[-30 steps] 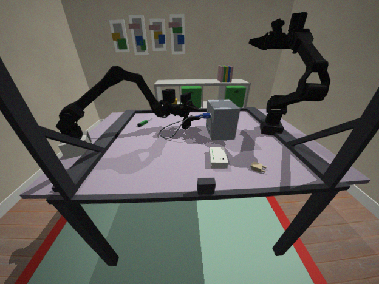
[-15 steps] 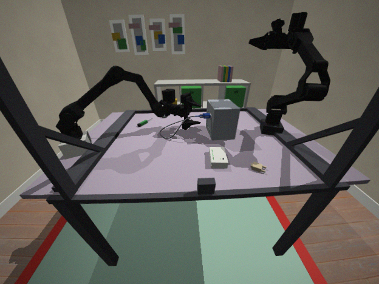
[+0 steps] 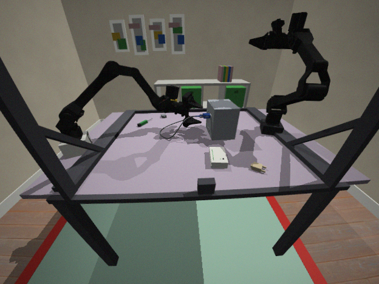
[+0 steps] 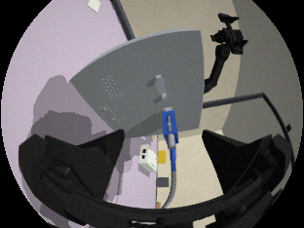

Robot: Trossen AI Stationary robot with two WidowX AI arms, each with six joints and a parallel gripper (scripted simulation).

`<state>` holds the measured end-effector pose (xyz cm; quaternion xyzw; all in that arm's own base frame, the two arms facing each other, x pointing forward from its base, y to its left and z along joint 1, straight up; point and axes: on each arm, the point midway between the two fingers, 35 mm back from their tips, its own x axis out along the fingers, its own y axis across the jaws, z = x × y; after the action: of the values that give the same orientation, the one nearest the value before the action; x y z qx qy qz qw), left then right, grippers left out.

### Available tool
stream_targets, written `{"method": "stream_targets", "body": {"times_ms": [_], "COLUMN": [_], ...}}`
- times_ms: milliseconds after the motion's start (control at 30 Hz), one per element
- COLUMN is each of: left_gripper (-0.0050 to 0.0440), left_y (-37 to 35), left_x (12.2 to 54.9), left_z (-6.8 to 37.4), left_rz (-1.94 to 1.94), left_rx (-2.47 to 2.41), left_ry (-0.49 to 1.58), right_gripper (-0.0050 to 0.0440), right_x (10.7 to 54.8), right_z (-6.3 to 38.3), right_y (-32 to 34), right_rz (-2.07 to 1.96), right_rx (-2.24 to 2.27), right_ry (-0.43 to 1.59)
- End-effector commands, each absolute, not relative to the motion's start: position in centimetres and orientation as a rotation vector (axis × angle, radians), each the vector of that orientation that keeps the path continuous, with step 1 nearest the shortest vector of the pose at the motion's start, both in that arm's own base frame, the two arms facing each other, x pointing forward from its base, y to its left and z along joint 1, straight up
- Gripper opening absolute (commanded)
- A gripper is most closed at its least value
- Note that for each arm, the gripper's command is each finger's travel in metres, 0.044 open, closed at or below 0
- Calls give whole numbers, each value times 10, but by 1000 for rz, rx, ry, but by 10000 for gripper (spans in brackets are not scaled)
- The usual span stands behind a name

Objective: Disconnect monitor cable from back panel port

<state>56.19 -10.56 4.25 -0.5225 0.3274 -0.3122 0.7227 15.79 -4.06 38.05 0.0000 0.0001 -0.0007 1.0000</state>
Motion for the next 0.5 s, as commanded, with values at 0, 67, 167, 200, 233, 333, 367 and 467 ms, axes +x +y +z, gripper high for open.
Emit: {"method": "stream_targets", "body": {"times_ms": [0,67,167,200,233,333,367,467], "left_gripper": [440,440,440,440,440,440,440,368], "left_y": [-109,-109,-109,-109,-109,-109,-109,-109], "left_x": [564,562,560,559,557,556,556,556], "left_z": [71,70,68,69,69,70,70,70], "left_rz": [-687,-670,-660,-655,-651,-647,-647,-647], "left_rx": [-991,-938,-912,-876,-845,-806,-806,-806], "left_ry": [675,688,701,704,707,711,711,711], "right_gripper": [440,440,440,440,440,440,440,440], "right_x": [158,158,158,158,158,158,158,158], "right_z": [383,383,383,383,383,383,383,383], "right_y": [-39,-39,-39,-39,-39,-39,-39,-39], "right_rz": [0,0,0,0,0,0,0,0], "right_rx": [-6,-6,-6,-6,-6,-6,-6,-6], "right_ry": [-1,-1,-1,-1,-1,-1,-1,-1]}}
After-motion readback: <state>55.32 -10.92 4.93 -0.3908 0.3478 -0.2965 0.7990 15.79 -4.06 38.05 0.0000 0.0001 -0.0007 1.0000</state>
